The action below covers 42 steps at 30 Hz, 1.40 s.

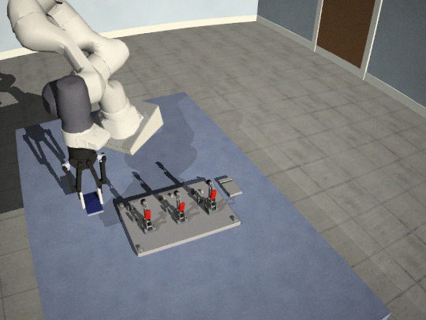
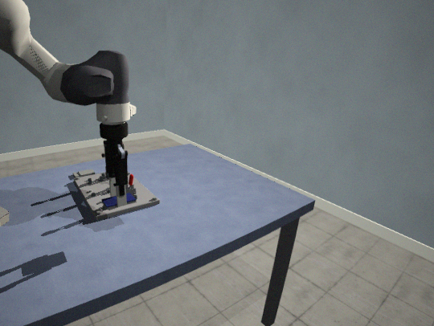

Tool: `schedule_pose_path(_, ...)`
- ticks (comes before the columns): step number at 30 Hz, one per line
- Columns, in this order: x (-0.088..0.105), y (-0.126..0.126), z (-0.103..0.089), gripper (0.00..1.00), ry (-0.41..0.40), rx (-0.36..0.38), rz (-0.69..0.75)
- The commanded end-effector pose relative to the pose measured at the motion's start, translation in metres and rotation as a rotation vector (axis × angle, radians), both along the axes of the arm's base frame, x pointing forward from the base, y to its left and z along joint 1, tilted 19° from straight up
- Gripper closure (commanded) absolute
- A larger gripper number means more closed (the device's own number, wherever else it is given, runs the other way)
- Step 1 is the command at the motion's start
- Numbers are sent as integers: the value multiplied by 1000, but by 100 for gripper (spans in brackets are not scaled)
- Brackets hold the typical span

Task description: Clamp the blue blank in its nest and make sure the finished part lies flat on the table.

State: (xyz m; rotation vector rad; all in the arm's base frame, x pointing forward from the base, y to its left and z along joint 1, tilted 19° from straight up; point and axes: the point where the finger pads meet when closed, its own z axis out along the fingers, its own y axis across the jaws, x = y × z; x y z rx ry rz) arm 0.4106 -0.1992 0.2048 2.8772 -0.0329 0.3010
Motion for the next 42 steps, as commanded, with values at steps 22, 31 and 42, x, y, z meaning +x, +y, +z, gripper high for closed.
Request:
schedule_pose_path(22,1,-1,0,100,-10,2,-12)
schedule_pose_path(31,1,1,-1,100,-10,2,-13)
schedule_pose_path(42,3,27,-9,100,-10,2,-13)
